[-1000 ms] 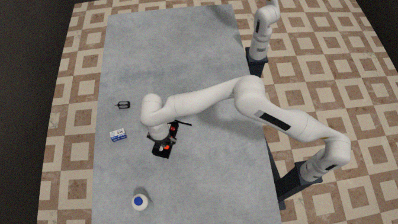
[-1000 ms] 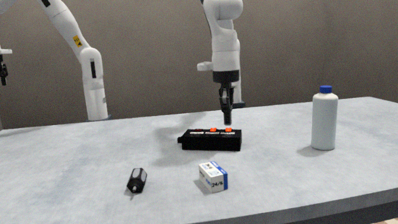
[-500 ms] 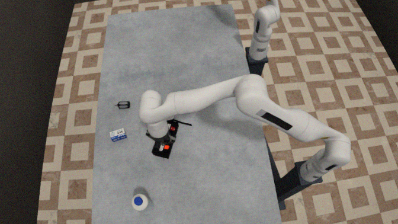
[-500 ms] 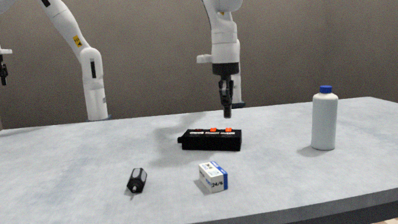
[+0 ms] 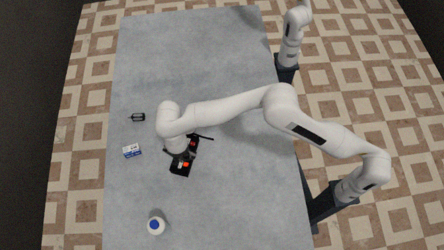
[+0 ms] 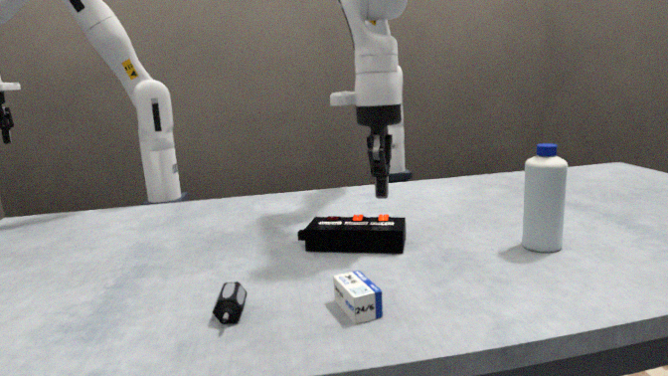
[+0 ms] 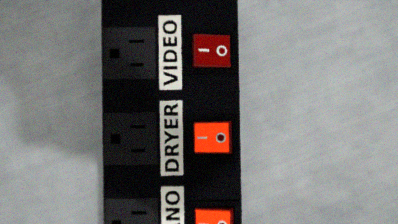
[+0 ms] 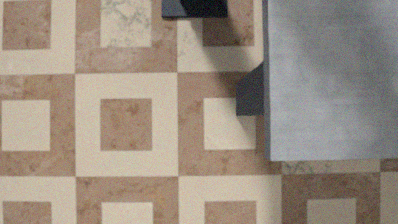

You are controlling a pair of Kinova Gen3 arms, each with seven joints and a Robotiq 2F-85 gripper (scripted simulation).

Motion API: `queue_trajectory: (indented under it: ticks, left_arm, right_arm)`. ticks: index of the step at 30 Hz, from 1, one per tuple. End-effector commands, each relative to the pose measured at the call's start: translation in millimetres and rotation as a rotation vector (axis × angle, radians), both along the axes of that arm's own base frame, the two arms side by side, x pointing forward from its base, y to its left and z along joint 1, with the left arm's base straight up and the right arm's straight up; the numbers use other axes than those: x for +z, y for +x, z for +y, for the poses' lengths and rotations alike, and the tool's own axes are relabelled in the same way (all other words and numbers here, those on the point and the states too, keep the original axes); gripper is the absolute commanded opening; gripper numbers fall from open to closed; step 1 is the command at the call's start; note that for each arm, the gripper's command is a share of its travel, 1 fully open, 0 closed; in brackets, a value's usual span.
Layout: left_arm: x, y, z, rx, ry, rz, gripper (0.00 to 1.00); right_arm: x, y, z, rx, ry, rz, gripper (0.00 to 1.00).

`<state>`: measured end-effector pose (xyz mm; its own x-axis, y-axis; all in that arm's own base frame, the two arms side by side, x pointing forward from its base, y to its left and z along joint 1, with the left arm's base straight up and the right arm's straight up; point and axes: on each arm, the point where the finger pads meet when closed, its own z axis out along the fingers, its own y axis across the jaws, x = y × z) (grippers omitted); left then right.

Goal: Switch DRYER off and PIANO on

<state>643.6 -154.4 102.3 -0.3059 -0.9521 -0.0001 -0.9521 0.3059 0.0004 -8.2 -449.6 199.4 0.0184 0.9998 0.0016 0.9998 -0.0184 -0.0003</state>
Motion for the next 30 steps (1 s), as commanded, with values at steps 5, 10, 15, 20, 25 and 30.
queue_trajectory:
  ticks: [5,10,15,20,25,30]
  left_arm:
    - [9.9,-17.2,-22.7,-0.001,-0.001,-0.002,0.099]
    - [15.2,-29.9,-36.8,-0.001,-0.002,-0.001,0.099]
    - [15.2,-29.9,-36.8,-0.001,-0.002,-0.001,0.099]
    - [15.2,-29.9,-36.8,-0.001,-0.002,-0.001,0.099]
    - [15.2,-29.9,-36.8,-0.001,-0.002,-0.001,0.099]
    - [14.8,-29.9,-36.8,-0.001,-0.002,-0.002,0.099]
  right_arm:
    - [0.7,0.0,-0.3,0.0,-0.002,0.0,1.0]
    - [0.7,0.0,-0.3,0.0,-0.002,0.0,1.0]
    - [0.7,0.0,-0.3,0.0,-0.002,0.0,1.0]
    - [0.7,0.0,-0.3,0.0,-0.002,0.0,1.0]
    - [0.7,0.0,-0.3,0.0,-0.002,0.0,1.0]
    - [0.7,0.0,-0.3,0.0,-0.002,0.0,1.0]
